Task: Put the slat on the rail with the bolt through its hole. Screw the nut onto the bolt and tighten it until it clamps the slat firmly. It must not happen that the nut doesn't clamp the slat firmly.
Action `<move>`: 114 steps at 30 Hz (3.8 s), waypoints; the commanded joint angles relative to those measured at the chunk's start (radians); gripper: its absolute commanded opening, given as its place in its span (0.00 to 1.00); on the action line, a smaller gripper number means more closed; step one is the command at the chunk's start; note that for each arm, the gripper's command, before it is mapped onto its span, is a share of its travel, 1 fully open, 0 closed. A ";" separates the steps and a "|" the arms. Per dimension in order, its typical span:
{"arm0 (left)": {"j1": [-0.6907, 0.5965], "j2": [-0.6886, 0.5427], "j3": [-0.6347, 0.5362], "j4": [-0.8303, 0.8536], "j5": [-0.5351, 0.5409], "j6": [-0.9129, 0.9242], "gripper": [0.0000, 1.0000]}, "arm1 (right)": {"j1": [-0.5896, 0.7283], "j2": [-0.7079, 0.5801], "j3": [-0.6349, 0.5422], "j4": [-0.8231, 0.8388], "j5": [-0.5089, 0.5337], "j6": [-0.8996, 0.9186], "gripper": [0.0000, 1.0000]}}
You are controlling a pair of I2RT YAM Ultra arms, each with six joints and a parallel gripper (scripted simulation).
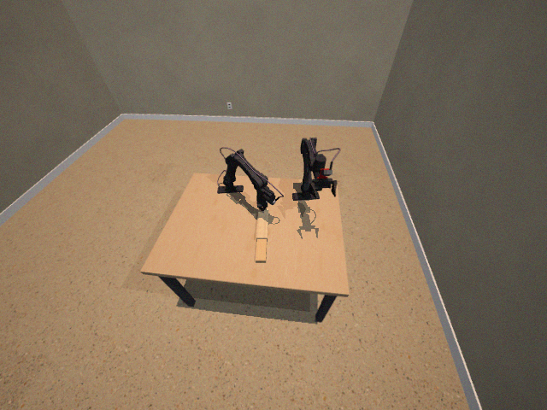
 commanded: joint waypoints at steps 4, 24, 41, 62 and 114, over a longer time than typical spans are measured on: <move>0.003 -0.015 0.001 0.010 0.008 0.005 1.00 | 0.004 0.001 -0.012 0.035 -0.002 0.004 0.12; 0.003 -0.015 0.001 0.010 0.008 0.005 1.00 | 0.004 0.009 -0.050 0.080 -0.002 0.004 0.12; 0.003 -0.015 0.001 0.010 0.008 0.005 1.00 | 0.004 -0.003 0.005 0.014 -0.002 0.004 0.12; 0.003 -0.015 0.001 0.010 0.008 0.005 1.00 | -0.044 -0.010 0.057 -0.041 -0.001 -0.044 0.12; 0.003 -0.015 0.001 0.010 0.008 0.005 1.00 | 0.009 -0.016 0.058 -0.055 -0.002 0.010 0.12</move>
